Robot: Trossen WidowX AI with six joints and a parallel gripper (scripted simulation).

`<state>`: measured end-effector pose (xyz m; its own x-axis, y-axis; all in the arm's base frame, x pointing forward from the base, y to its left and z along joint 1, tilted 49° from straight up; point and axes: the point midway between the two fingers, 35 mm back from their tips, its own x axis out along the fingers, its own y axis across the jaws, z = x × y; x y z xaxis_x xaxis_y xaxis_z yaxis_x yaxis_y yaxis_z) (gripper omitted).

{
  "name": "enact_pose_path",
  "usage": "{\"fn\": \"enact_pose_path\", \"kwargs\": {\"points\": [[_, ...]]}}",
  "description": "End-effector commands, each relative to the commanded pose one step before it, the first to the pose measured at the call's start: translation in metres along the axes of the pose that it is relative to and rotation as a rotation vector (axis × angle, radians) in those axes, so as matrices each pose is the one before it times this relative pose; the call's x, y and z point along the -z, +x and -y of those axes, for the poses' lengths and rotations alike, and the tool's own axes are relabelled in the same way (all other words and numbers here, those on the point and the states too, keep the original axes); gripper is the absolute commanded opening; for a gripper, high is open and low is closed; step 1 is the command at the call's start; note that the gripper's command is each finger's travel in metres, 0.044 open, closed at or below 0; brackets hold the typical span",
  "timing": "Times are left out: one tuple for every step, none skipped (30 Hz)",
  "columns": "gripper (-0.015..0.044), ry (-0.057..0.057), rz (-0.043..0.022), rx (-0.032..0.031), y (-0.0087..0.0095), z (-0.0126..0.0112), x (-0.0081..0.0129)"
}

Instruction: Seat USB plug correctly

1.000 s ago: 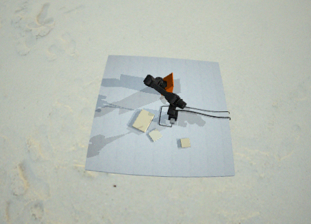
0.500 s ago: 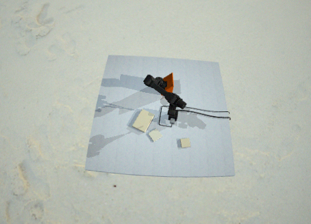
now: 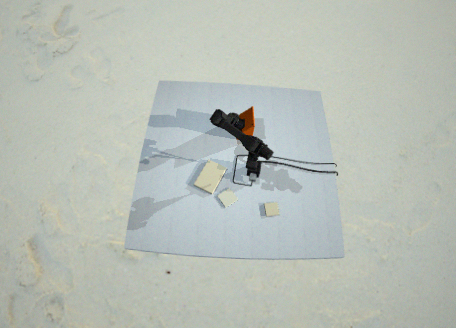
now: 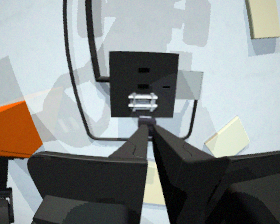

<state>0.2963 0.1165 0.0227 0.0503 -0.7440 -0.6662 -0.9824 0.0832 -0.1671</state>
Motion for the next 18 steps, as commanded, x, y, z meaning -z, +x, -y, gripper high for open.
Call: {"fn": "enact_pose_path", "kwargs": {"points": [[0.0, -0.0044, 0.00742, -0.00173, 0.00034, -0.00026, -0.00057], [0.0, -0.0003, 0.00076, 0.00001, 0.00012, -0.00002, -0.00006], [0.0, -0.0003, 0.00076, 0.00001, 0.00012, -0.00002, -0.00006], [0.0, -0.0003, 0.00076, 0.00001, 0.00012, -0.00002, -0.00006], [0.0, -0.0003, 0.00076, 0.00001, 0.00012, -0.00002, -0.00006], [0.0, -0.0003, 0.00076, 0.00001, 0.00012, -0.00002, -0.00006], [0.0, -0.0003, 0.00076, 0.00001, 0.00012, -0.00002, -0.00006], [0.0, -0.0003, 0.00076, 0.00001, 0.00012, -0.00002, -0.00006], [0.0, -0.0003, 0.00076, 0.00001, 0.00012, -0.00002, -0.00006], [0.0, -0.0003, 0.00076, 0.00001, 0.00012, -0.00002, -0.00006], [0.0, -0.0003, 0.00076, 0.00001, 0.00012, -0.00002, -0.00006], [0.0, -0.0003, 0.00076, 0.00001, 0.00012, -0.00002, -0.00006], [0.0, -0.0003, 0.00076, 0.00001, 0.00012, -0.00002, -0.00006], [0.0, -0.0003, 0.00076, 0.00001, 0.00012, -0.00002, -0.00006], [0.0, -0.0003, 0.00076, 0.00001, 0.00012, -0.00002, -0.00006], [0.0, -0.0003, 0.00076, 0.00001, 0.00012, -0.00002, -0.00006], [0.0, -0.0003, 0.00076, 0.00001, 0.00012, -0.00002, -0.00006], [0.0, -0.0003, 0.00076, 0.00001, 0.00012, -0.00002, -0.00006]]}}
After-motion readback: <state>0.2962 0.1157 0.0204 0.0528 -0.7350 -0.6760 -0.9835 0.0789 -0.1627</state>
